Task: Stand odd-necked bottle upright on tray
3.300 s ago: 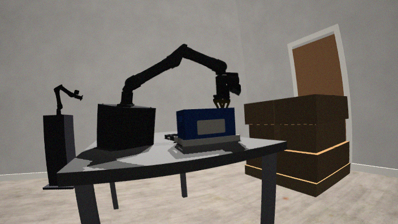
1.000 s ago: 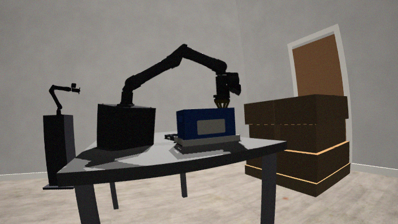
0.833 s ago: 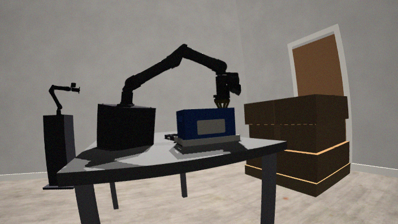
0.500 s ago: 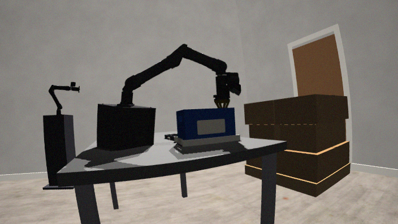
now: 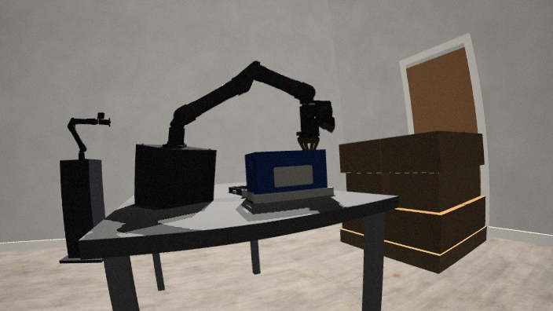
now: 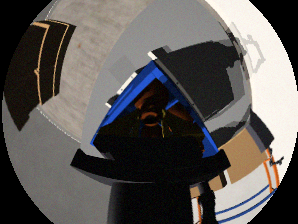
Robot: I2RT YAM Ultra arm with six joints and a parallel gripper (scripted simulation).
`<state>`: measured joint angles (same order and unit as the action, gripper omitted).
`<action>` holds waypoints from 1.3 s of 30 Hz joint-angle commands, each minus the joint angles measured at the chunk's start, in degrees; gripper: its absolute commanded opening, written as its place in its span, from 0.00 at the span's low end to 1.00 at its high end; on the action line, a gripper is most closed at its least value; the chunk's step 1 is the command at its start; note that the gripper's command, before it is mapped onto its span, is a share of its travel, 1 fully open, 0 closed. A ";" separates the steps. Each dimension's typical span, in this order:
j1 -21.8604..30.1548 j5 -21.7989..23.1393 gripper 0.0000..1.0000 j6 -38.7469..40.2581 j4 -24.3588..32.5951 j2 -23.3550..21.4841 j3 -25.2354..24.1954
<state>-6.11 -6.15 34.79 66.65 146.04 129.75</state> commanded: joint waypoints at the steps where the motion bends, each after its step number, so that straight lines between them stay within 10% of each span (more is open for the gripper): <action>1: -0.17 -0.19 0.00 -0.21 -0.99 -1.81 -0.52; 21: -0.17 -0.19 0.00 -0.21 -0.99 -1.81 -0.52; 22: -0.17 -0.19 0.61 -0.21 -0.99 -1.81 -0.52; 39: -0.17 -0.14 0.61 -0.21 -0.99 -1.81 -0.53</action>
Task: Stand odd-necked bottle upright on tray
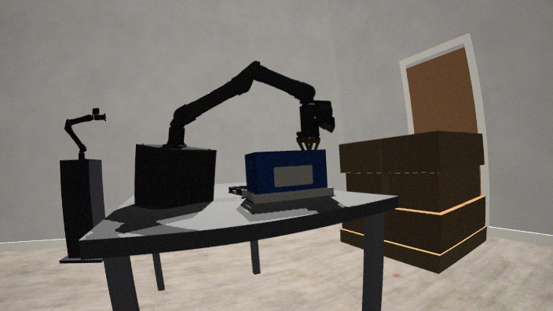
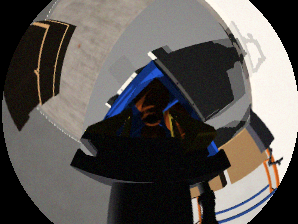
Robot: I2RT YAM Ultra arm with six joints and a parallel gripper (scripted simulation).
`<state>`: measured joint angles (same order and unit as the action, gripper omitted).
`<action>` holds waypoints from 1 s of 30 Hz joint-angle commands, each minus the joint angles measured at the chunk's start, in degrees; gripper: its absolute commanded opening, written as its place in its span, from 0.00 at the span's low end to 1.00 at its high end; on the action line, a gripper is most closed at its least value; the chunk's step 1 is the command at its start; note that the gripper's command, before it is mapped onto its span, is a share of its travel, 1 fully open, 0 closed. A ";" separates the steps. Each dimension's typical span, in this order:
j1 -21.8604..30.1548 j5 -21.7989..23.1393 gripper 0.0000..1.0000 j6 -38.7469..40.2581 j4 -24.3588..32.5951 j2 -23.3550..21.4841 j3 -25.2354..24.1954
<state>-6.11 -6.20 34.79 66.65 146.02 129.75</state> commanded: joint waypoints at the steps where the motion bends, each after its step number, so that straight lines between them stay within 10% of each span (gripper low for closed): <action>1: -0.17 -0.09 0.61 -0.21 -0.99 -1.79 -0.53; 30: 0.79 -0.14 0.61 0.44 3.10 -3.20 2.74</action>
<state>-6.11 -6.17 34.83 67.90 145.95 129.75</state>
